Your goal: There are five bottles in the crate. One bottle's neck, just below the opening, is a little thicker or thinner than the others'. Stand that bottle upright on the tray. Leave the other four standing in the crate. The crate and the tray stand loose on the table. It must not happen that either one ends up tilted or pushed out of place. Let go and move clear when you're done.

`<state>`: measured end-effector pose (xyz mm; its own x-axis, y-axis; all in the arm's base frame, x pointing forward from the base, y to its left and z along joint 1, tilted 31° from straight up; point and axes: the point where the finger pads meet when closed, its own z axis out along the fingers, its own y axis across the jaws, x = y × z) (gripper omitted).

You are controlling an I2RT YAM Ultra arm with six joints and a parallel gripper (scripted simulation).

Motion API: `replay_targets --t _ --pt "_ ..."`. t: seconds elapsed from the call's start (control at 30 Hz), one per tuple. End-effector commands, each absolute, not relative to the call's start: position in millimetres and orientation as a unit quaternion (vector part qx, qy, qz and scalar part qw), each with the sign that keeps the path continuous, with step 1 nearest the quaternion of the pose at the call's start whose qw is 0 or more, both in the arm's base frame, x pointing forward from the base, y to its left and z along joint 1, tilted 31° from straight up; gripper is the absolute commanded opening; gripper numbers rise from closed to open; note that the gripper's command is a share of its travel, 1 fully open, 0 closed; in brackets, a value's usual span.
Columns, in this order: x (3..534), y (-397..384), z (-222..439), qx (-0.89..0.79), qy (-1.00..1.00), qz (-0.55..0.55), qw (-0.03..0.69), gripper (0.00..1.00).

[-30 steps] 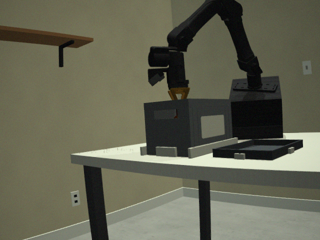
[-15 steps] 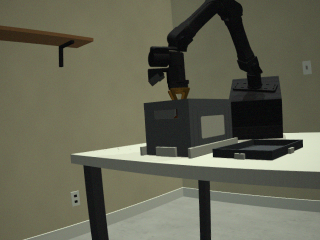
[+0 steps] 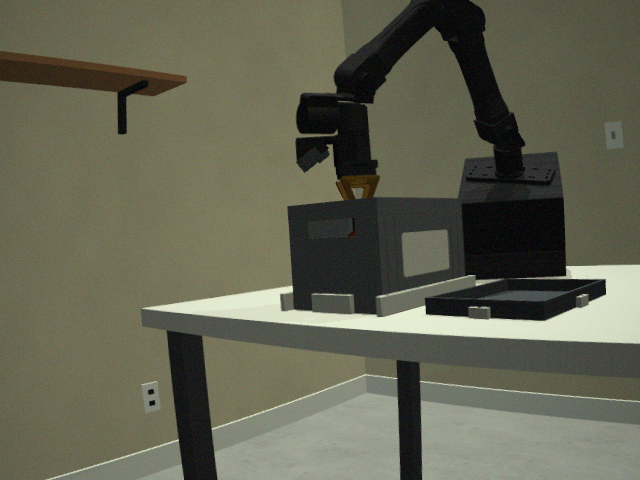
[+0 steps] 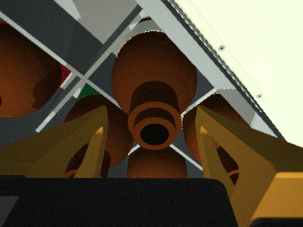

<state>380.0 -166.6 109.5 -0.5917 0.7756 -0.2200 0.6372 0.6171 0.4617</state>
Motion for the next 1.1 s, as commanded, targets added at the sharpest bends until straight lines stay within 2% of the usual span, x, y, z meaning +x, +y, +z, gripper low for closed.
replay_targets --t 0.0,0.43,0.47,1.07 --pt "382.1 -174.4 109.7 0.409 0.872 0.163 0.212 0.61" --pt "382.1 -174.4 109.7 0.409 0.872 0.163 0.212 0.61" --pt "382.1 -174.4 109.7 0.409 0.872 0.163 0.212 0.0" --pt "382.3 -174.1 111.3 0.407 0.873 0.164 0.214 0.0"
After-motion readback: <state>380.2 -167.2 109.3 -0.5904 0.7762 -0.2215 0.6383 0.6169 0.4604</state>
